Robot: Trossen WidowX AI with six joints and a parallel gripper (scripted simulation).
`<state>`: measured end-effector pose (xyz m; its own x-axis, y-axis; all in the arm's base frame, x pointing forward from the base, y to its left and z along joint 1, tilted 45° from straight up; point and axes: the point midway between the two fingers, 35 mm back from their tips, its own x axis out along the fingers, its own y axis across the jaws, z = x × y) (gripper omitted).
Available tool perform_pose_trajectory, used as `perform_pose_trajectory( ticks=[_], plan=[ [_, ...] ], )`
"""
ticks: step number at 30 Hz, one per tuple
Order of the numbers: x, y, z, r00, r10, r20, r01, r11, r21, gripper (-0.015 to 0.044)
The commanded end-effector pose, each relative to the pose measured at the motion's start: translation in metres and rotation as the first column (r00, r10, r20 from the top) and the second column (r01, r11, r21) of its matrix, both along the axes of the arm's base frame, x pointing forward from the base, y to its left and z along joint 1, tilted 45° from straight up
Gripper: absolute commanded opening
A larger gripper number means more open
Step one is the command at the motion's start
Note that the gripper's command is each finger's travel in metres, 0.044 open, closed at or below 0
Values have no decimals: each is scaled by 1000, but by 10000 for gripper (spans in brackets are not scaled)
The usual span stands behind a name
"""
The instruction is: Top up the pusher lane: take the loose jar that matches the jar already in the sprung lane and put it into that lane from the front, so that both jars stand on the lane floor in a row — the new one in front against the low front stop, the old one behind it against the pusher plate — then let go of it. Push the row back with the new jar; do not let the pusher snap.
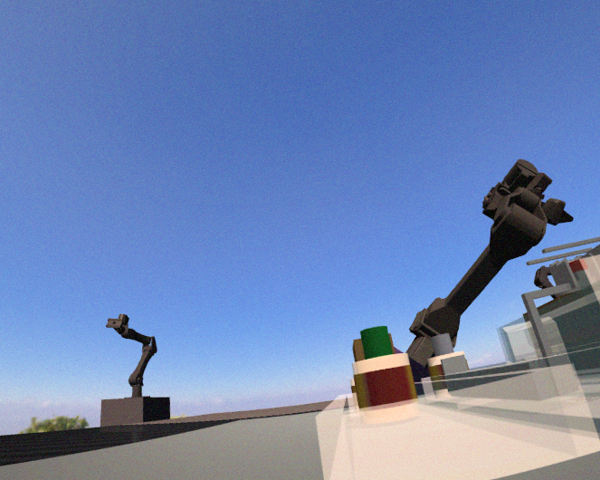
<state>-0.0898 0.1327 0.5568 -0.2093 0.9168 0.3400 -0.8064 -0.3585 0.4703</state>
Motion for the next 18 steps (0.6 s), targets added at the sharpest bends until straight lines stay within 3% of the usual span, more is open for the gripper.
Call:
perform_pose_trajectory(
  ticks=[1, 10, 18],
  plan=[
    [-2, -1, 0, 1000, 5, 6, -5, 1000, 4, 426],
    [-102, -57, 0, 926, 244, 287, -298, 941, 159, 440],
    [-178, -146, -20, 735, 388, 557, -596, 761, 257, 440]
  ],
)
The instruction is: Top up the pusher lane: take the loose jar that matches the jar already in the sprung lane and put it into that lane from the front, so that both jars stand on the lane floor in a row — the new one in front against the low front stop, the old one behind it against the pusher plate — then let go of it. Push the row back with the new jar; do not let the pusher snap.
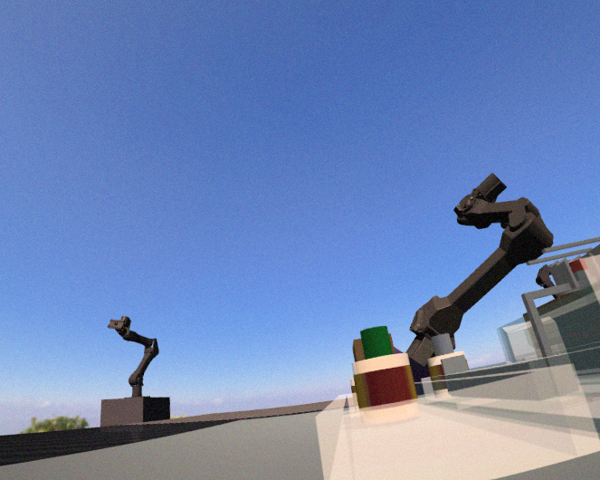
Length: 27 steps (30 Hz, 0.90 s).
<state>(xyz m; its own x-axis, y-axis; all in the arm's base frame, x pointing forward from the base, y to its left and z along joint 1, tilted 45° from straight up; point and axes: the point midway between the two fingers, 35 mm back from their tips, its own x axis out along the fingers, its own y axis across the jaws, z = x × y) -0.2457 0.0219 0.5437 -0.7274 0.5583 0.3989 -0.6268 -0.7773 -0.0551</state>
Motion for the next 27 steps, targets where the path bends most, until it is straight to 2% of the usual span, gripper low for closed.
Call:
perform_pose_trajectory(
  ticks=[1, 7, 13, 21, 27],
  plan=[
    [-30, -48, -11, 984, 140, 107, -152, 982, 112, 440],
    [-60, -134, -46, 898, 323, 299, -400, 881, 251, 440],
    [-64, -222, -91, 749, 451, 485, -636, 695, 335, 440],
    [-30, -325, -155, 505, 531, 680, -859, 382, 340, 440],
    [19, -392, -216, 289, 482, 827, -955, 84, 285, 440]
  ],
)
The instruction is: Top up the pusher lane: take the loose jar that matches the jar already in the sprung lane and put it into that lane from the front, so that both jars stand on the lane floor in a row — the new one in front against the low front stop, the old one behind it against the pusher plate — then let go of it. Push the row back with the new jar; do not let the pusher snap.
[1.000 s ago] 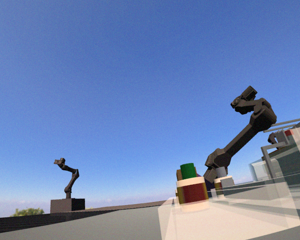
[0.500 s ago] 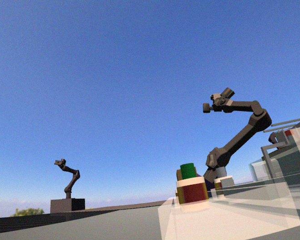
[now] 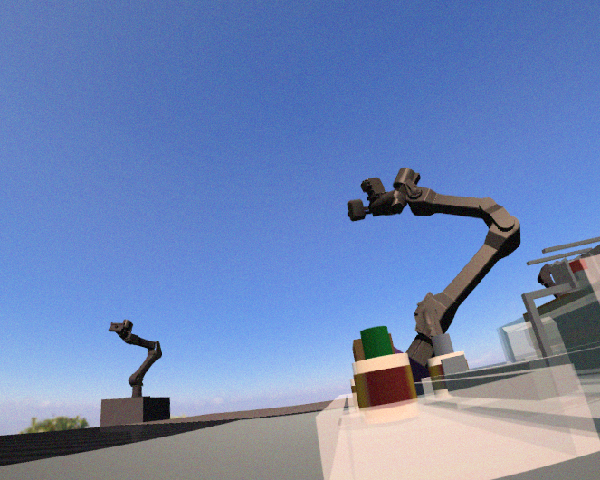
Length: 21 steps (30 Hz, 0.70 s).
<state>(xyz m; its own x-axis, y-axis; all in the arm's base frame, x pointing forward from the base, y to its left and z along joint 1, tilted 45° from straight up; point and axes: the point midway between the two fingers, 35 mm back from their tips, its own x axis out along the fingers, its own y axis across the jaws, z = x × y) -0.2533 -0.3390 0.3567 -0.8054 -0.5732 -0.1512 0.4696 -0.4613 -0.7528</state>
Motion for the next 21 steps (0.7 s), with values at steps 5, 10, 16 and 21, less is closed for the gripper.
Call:
perform_pose_trajectory(
  ticks=[5, 10, 16, 21],
  plan=[
    [82, -72, -84, 932, 314, 182, -352, 904, 242, 440],
    [139, -90, -134, 854, 409, 320, -503, 806, 312, 440],
    [210, -96, -188, 721, 503, 476, -688, 601, 408, 440],
    [281, -81, -237, 573, 522, 632, -819, 350, 454, 440]
  ],
)
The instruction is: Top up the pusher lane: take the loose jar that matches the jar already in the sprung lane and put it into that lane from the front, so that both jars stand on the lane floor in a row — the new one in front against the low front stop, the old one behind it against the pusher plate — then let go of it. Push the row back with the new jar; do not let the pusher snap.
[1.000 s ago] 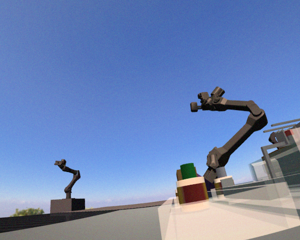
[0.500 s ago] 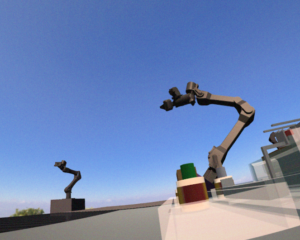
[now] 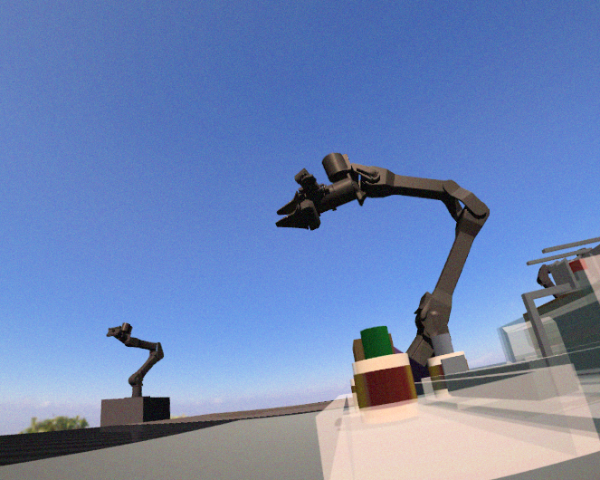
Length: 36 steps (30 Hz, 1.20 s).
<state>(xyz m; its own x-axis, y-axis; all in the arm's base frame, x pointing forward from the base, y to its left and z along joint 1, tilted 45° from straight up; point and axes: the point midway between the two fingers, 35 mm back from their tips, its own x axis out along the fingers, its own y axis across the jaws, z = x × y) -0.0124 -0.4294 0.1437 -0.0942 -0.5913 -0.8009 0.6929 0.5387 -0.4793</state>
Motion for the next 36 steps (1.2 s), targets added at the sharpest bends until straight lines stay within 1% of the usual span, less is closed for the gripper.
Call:
perform_pose_trajectory(
  ticks=[1, 5, 10, 15, 20, 24, 26, 30, 33, 36],
  plan=[
    [54, 15, -33, 985, 158, 65, -166, 975, 149, 440],
    [106, 43, -65, 946, 292, 143, -322, 898, 301, 440],
    [162, 92, -99, 871, 433, 232, -490, 740, 460, 440],
    [193, 132, -117, 816, 486, 315, -572, 597, 562, 440],
    [232, 203, -135, 747, 479, 462, -638, 320, 700, 440],
    [253, 261, -140, 726, 421, 544, -630, 89, 771, 440],
    [265, 279, -139, 727, 395, 562, -617, 17, 787, 440],
    [266, 282, -139, 727, 392, 564, -615, 7, 789, 440],
    [268, 291, -150, 727, 392, 564, -615, 7, 788, 440],
    [268, 292, -152, 727, 392, 564, -615, 7, 788, 440]
  ],
)
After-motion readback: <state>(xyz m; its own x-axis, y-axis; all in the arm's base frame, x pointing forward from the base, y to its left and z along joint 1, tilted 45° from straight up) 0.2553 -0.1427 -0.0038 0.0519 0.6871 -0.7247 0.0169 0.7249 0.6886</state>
